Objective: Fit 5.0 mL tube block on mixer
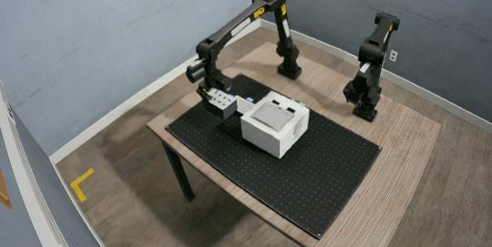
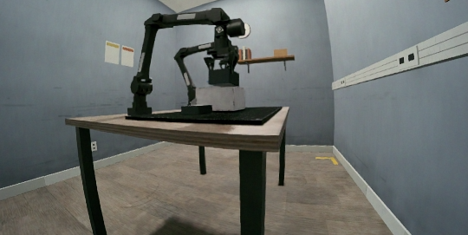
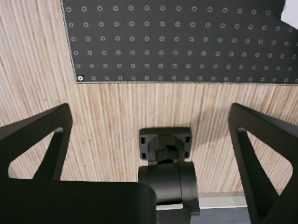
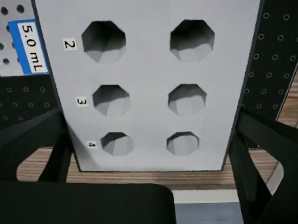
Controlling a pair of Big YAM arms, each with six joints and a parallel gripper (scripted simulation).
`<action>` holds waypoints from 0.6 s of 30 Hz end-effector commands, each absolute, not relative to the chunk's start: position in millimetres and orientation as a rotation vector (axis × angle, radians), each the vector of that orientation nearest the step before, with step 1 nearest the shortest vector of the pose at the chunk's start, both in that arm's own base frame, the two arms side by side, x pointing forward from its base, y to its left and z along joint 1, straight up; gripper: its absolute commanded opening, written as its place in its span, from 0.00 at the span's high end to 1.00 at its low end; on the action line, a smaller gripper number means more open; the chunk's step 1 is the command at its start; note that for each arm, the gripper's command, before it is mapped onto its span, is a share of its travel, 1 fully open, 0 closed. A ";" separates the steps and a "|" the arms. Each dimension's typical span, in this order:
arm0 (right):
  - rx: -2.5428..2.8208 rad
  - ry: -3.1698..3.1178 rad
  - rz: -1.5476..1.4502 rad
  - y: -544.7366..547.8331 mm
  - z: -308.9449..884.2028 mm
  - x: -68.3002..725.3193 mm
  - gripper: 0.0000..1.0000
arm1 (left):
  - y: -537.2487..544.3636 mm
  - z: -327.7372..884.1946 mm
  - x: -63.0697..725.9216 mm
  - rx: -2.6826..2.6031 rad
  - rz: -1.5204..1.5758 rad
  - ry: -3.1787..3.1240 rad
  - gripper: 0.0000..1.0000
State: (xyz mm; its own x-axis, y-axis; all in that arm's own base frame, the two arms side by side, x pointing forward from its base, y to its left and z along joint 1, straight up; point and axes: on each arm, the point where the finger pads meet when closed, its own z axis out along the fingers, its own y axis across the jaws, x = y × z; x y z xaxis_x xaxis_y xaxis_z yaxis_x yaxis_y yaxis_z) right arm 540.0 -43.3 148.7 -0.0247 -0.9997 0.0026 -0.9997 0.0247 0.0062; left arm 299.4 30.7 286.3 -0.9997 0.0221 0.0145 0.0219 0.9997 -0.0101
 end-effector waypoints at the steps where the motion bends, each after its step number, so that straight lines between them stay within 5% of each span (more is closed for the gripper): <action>1: 2.232 -2.280 0.077 -29.1 200.0 537.7 1.00 | 35.3 290.8 299.5 0.005 0.013 -3.135 0.00; 18: 2.249 -2.305 0.135 -19.6 239.5 539.1 1.00 | 35.2 287.2 297.4 0.006 0.015 -3.127 0.00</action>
State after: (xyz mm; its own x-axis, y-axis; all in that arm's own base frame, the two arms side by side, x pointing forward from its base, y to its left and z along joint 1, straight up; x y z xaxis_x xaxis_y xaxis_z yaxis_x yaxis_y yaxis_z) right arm 525.0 -29.9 168.5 -0.0249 -0.9997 0.0007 -0.9996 0.0250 0.0130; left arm 298.2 30.6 284.5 -0.9996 0.0219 0.0194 0.0217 0.9997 -0.0108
